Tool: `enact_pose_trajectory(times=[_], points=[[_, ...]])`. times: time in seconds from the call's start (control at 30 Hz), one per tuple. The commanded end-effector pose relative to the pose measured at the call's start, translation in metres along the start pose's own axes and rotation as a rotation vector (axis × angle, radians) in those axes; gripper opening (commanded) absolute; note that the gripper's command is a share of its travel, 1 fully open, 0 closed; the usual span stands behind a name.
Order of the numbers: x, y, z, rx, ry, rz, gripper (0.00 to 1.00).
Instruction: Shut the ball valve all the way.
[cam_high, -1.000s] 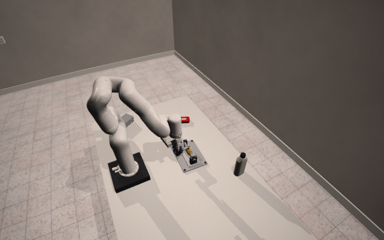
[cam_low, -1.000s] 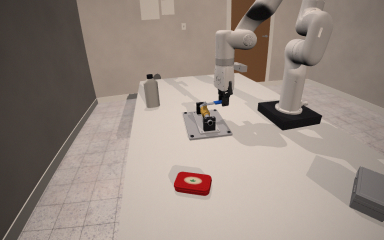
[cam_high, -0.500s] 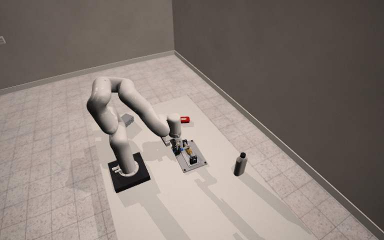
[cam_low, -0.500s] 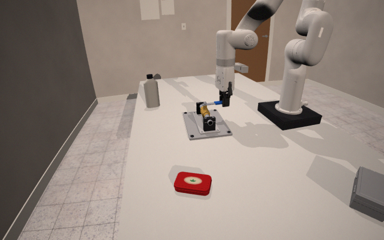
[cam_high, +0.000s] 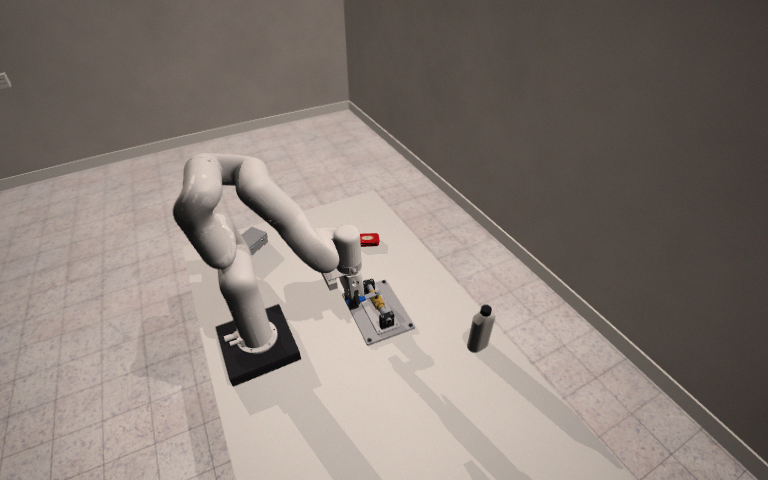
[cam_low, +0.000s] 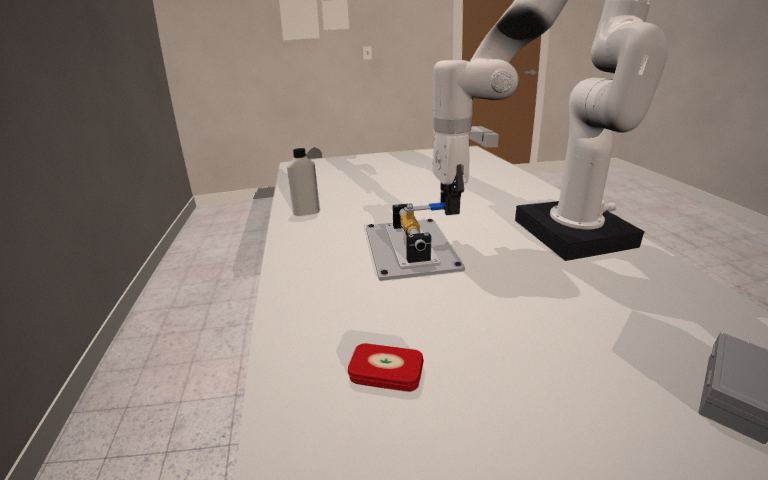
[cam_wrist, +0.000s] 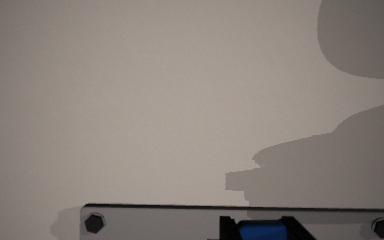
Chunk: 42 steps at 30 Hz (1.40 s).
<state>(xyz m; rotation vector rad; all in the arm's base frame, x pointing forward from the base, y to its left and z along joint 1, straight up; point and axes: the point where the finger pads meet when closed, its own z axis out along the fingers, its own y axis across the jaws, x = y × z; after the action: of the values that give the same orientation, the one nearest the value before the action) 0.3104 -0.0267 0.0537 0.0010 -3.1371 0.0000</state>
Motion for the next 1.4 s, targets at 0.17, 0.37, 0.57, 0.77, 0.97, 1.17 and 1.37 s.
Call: enact_pose_trajectory(times=[0.17, 0.37, 0.57, 0.77, 0.97, 1.17, 1.37], points=[[-0.0013, 0.0046, -0.0008, 0.000, -0.003, 0.051, 0.00], [-0.0013, 0.0046, -0.0008, 0.000, -0.003, 0.051, 0.00], [-0.0013, 0.0046, -0.0008, 0.000, -0.003, 0.051, 0.69], [-0.0013, 0.0046, -0.0008, 0.000, -0.003, 0.051, 0.69], [-0.0013, 0.0046, -0.0008, 0.000, -0.003, 0.051, 0.69], [-0.0013, 0.0046, -0.0008, 0.000, -0.003, 0.051, 0.69], [-0.0013, 0.0046, -0.0008, 0.000, -0.003, 0.051, 0.69]])
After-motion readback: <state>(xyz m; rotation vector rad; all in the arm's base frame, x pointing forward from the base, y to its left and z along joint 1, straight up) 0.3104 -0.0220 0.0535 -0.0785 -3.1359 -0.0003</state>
